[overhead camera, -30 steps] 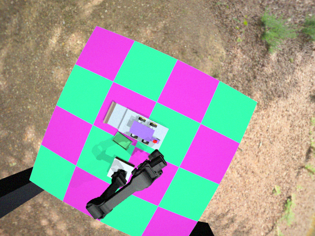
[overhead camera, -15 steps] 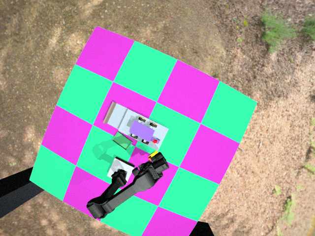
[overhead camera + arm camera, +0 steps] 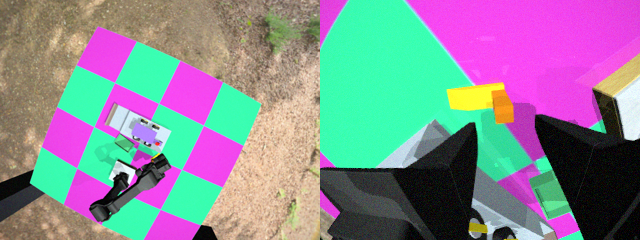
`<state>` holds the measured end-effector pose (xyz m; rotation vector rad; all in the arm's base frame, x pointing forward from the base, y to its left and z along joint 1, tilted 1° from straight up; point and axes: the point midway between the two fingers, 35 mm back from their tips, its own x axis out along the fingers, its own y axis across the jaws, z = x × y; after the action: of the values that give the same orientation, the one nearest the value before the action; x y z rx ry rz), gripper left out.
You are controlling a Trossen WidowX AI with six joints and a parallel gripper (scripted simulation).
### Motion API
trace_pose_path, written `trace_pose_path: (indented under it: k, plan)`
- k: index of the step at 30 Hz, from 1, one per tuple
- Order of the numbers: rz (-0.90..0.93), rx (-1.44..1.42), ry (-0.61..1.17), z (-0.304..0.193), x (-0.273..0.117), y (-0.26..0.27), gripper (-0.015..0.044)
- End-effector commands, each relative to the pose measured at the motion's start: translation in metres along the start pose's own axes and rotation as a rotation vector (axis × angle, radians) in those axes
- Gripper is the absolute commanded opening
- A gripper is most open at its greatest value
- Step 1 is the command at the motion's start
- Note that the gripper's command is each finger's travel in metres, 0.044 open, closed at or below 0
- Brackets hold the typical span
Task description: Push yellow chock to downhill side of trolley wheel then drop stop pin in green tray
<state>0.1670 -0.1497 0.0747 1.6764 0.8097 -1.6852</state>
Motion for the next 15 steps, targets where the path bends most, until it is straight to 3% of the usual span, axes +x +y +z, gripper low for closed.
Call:
trace_pose_path:
  k: [1, 15]
  plan:
    - [-0.006, 0.005, 0.006, -0.001, 0.006, -0.001, 0.019]
    - [-0.006, 0.005, 0.006, -0.001, 0.028, -0.001, 0.019]
